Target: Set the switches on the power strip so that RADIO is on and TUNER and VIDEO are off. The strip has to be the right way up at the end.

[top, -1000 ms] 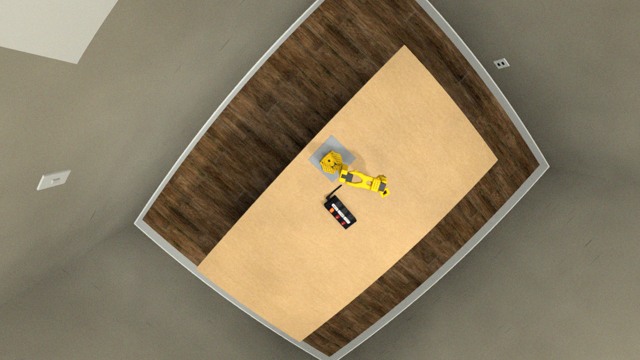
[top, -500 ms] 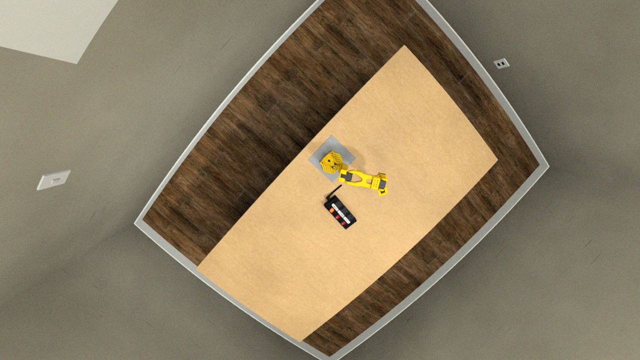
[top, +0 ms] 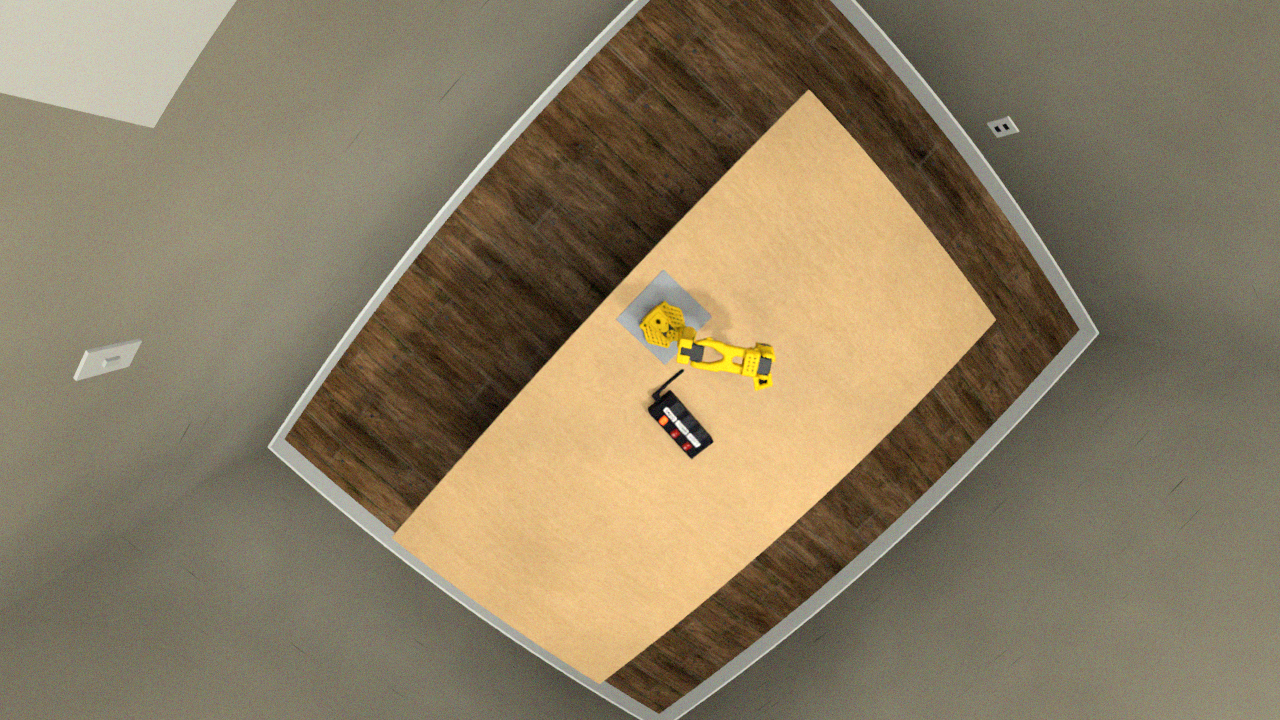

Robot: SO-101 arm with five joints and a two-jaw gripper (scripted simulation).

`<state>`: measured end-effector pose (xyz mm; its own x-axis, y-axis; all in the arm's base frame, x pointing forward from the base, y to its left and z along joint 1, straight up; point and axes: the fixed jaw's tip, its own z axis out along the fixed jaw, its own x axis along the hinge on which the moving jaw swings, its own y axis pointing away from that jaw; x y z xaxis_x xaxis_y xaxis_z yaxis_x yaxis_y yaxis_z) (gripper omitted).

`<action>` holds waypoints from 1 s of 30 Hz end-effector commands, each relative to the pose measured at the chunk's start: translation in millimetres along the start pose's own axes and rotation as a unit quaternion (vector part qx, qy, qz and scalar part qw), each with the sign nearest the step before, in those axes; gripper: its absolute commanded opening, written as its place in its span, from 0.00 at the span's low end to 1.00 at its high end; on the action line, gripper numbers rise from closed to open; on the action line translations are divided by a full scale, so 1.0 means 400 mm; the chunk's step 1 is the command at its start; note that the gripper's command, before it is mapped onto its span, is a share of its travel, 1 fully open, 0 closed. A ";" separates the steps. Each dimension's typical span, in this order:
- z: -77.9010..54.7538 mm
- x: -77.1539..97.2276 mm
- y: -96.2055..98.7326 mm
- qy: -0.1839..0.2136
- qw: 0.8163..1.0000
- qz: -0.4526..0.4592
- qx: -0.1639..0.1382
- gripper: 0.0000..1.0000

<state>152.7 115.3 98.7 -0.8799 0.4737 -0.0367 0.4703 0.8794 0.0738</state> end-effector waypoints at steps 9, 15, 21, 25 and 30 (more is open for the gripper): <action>-0.003 0.012 -0.006 0.003 1.000 0.023 0.003 0.00; -0.003 0.013 -0.006 0.003 1.000 0.026 0.003 0.00; -0.003 0.014 -0.006 0.003 1.000 0.028 0.003 0.00; -0.003 0.014 -0.006 0.003 1.000 0.028 0.003 0.00; -0.003 0.014 -0.006 0.003 1.000 0.028 0.003 0.00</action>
<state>150.5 117.1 99.2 -0.8540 0.5193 -0.0314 0.5160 0.8532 0.0760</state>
